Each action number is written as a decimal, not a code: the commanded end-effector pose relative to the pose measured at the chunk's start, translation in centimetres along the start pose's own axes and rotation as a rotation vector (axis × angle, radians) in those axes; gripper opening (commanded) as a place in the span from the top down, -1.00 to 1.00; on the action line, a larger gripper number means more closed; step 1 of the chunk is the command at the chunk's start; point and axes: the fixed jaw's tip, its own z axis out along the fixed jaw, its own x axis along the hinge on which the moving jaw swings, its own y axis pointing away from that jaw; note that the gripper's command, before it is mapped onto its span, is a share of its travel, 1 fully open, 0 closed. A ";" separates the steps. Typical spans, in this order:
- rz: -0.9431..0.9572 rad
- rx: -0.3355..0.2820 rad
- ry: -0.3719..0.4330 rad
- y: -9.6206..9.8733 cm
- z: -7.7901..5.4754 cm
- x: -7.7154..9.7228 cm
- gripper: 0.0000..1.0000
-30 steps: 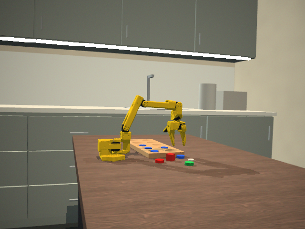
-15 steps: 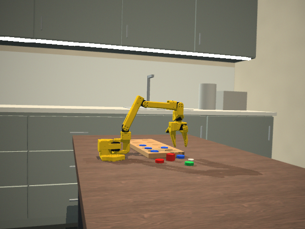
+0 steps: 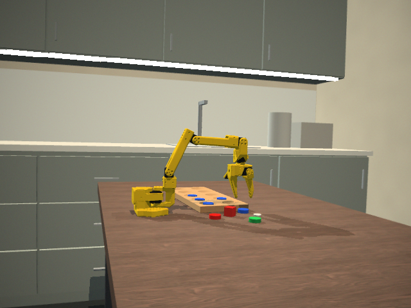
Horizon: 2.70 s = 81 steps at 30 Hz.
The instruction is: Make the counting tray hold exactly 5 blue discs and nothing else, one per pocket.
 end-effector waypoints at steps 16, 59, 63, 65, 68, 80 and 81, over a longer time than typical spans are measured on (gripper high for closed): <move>0.015 0.080 0.011 -0.8 -1.7 0.4 0.47; 0.015 0.081 0.011 -1.0 1.1 0.4 0.47; 0.015 0.081 0.011 -1.0 1.1 0.4 0.47; 0.015 0.081 0.011 -1.0 1.1 0.4 0.47; 0.014 0.087 0.012 -1.0 0.9 0.4 0.47; 0.014 0.087 0.012 -1.0 1.0 0.4 0.47; 0.014 0.087 0.012 -1.0 1.0 0.4 0.47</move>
